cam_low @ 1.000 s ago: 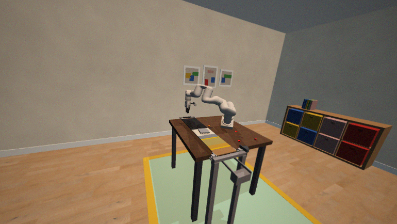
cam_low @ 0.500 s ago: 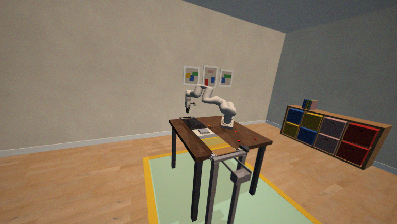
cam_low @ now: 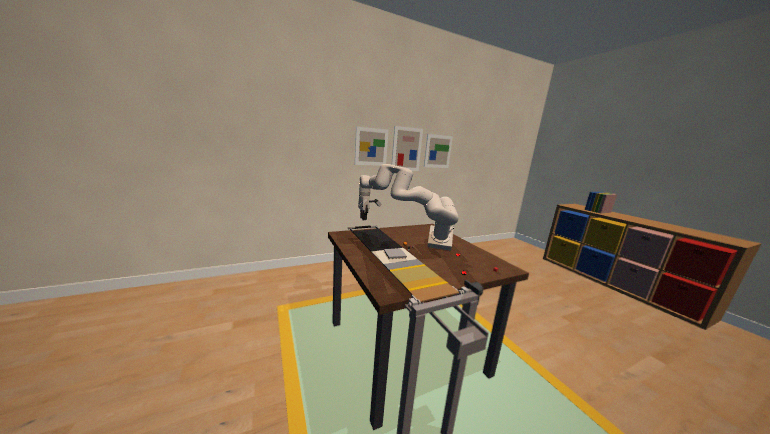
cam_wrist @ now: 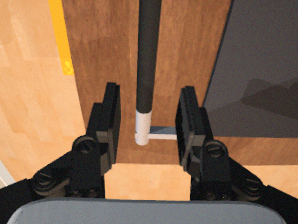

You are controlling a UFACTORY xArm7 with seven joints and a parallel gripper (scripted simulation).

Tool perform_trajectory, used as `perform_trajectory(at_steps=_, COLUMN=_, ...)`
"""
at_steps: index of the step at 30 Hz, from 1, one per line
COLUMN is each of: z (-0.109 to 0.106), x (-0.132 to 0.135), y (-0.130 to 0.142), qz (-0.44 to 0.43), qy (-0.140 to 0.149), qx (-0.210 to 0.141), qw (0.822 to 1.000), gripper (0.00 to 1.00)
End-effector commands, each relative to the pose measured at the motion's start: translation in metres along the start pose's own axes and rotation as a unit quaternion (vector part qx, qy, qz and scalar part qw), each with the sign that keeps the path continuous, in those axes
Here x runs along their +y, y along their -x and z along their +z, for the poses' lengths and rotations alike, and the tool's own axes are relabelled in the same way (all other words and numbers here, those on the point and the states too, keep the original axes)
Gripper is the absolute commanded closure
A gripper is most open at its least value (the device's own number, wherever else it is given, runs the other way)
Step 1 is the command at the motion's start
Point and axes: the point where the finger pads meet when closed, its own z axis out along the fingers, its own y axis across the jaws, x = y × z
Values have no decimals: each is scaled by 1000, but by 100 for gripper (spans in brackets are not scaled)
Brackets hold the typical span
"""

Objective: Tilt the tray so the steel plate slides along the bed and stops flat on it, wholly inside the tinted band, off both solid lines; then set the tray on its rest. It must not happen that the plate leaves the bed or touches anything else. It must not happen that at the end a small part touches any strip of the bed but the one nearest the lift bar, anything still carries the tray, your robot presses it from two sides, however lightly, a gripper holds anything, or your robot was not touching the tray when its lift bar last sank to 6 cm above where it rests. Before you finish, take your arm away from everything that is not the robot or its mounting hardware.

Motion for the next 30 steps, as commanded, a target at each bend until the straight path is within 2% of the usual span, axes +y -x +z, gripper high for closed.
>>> perform_trajectory(at_steps=1, z=1, x=-1, y=0, qz=0, qy=-2, qx=-1, qw=1000, gripper=60)
perform_trajectory(at_steps=30, z=37, x=-2, y=0, qz=0, qy=-2, qx=-1, qw=1000, gripper=60)
